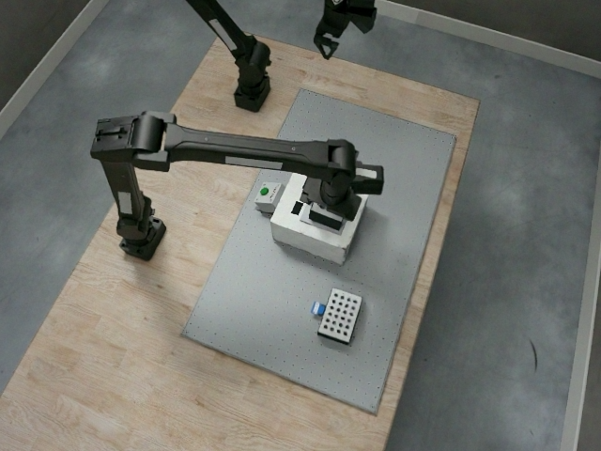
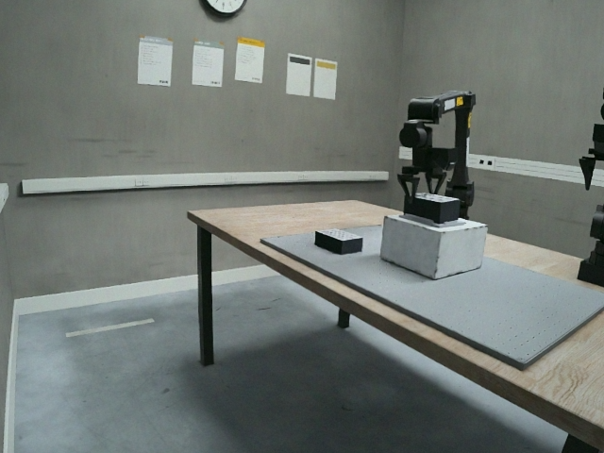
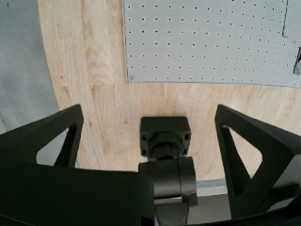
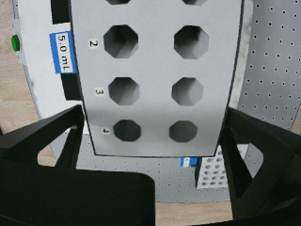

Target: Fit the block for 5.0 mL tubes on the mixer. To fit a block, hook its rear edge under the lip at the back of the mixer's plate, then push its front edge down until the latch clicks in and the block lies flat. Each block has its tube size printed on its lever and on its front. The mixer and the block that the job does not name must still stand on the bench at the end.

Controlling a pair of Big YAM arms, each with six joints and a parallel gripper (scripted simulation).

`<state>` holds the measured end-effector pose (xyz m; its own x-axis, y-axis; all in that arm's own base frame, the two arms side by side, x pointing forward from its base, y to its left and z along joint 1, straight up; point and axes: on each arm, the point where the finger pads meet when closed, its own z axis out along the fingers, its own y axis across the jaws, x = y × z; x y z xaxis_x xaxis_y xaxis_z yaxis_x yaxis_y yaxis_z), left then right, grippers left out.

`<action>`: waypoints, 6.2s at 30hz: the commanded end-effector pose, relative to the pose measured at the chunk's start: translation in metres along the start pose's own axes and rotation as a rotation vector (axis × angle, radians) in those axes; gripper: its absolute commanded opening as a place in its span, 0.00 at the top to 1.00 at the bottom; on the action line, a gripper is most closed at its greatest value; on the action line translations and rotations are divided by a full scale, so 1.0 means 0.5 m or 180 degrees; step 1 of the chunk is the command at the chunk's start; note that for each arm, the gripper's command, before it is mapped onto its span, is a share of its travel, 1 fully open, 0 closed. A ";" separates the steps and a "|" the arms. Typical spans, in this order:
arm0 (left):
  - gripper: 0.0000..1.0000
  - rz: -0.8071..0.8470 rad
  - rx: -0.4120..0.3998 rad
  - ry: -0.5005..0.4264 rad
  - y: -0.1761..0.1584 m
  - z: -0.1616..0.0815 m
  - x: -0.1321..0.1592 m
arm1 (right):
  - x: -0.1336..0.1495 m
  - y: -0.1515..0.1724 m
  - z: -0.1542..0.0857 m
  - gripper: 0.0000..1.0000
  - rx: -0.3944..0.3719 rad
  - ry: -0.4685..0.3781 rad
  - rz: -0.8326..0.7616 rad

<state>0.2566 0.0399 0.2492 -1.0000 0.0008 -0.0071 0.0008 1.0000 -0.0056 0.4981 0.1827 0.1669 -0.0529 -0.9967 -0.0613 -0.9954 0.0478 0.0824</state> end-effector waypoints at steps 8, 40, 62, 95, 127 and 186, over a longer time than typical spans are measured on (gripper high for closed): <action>0.00 -0.0031 -0.0038 -0.0205 0.010 -0.053 -0.023 | -0.011 -0.038 -0.057 0.00 0.0157 -0.0058 0.0025; 0.00 -0.0031 -0.0009 -0.0036 0.007 -0.011 -0.001 | -0.007 -0.033 -0.149 0.00 0.0263 -0.0101 0.0034; 0.00 -0.0028 -0.0035 -0.0186 0.010 -0.048 -0.022 | -0.030 -0.009 -0.070 0.00 0.0091 -0.0038 -0.0014; 0.00 -0.0025 -0.0011 -0.0040 0.006 -0.012 -0.003 | -0.038 -0.017 -0.139 0.00 0.0124 -0.0049 -0.0052; 0.00 -0.0020 -0.0039 -0.0209 0.010 -0.053 -0.027 | -0.090 0.060 -0.156 1.00 0.0217 -0.0080 0.1751; 0.00 -0.0013 -0.0040 -0.0210 0.009 -0.053 -0.029 | -0.114 0.051 -0.137 1.00 0.0225 -0.0151 0.5215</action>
<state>0.2568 0.0399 0.2494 -1.0000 0.0007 -0.0078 0.0008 1.0000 -0.0055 0.4642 0.2245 0.2229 -0.9967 0.0360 0.0726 0.0375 0.9991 0.0197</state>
